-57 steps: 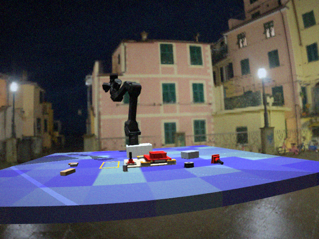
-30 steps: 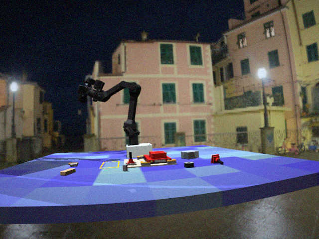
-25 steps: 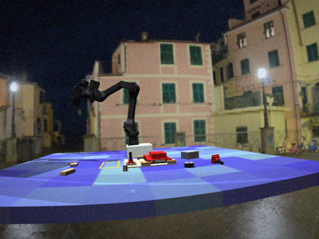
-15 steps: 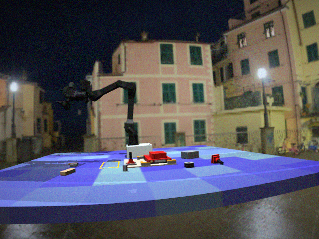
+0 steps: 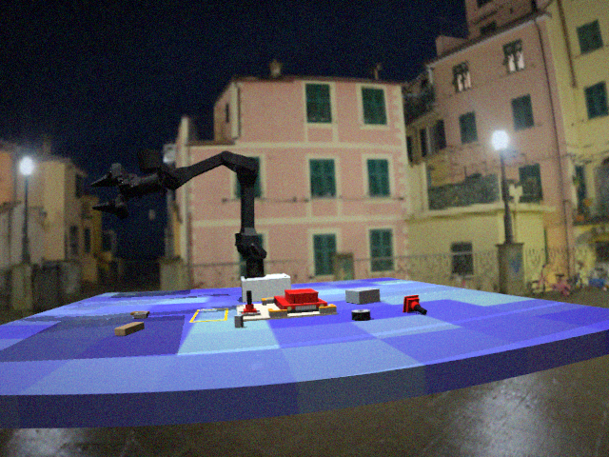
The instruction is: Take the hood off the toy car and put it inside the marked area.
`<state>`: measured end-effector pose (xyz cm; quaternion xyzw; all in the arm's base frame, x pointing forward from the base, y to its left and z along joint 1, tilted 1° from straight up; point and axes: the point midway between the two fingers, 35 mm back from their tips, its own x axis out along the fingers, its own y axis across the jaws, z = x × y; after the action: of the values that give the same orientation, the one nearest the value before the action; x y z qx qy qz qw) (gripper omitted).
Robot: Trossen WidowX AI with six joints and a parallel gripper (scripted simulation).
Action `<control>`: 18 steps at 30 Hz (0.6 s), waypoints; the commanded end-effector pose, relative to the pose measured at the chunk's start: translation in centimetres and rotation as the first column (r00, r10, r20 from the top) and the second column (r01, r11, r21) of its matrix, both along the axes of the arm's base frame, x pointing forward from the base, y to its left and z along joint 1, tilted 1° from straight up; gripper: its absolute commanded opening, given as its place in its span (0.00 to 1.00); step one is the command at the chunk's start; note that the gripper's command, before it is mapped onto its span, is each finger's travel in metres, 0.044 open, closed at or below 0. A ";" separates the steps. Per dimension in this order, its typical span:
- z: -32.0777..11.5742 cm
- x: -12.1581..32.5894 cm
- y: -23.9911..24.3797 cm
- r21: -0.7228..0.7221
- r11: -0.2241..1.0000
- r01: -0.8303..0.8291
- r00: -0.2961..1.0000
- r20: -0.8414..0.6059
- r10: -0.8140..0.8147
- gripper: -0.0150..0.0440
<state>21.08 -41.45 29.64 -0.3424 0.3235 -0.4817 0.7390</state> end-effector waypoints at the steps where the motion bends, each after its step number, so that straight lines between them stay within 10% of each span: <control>1: -1.7 4.1 2.1 0.088 0.992 -0.090 0.996 0.016 0.089 1.00; 18: -11.1 18.8 19.7 0.567 0.721 -0.397 0.902 0.095 0.422 1.00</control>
<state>38.48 -24.71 19.69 -0.1973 0.3715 -0.2145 0.8815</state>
